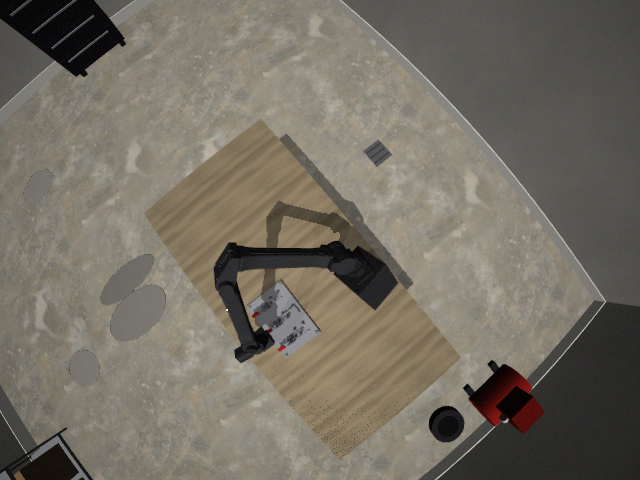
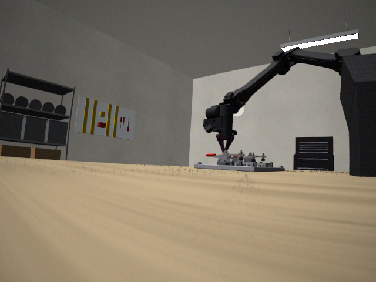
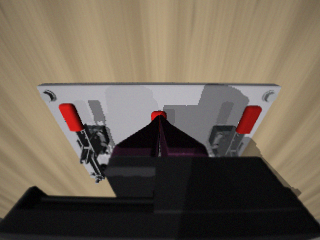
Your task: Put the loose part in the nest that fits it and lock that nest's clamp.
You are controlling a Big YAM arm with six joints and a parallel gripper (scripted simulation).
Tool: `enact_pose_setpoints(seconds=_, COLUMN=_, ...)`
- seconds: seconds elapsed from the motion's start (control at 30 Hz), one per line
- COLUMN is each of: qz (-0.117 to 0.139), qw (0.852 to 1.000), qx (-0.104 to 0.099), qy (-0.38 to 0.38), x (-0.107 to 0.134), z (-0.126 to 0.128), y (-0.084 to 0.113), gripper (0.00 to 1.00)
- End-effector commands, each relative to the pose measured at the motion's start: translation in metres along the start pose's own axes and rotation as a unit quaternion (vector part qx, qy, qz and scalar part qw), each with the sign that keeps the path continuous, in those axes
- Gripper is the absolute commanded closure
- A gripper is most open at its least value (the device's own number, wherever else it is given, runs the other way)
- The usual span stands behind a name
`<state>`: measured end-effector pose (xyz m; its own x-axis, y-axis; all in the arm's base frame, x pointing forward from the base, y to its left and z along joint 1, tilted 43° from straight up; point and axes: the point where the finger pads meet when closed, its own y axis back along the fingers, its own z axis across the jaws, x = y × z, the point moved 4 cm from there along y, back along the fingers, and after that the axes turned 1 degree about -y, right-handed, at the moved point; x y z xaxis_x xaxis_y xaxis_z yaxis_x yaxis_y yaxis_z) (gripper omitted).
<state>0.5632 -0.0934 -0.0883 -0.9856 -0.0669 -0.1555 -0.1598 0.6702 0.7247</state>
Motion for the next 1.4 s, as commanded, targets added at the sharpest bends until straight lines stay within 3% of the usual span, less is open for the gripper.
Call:
enact_pose_setpoints(seconds=0.0, qz=0.010, qw=1.000, qx=0.000, qy=-0.003, x=0.0021, z=-0.0030, y=-0.0180, gripper=1.00)
enact_pose_setpoints(seconds=1.37, qz=0.009, qw=1.000, qx=0.001, qy=-0.005, x=0.0009, z=-0.0032, y=-0.0199, gripper=1.00)
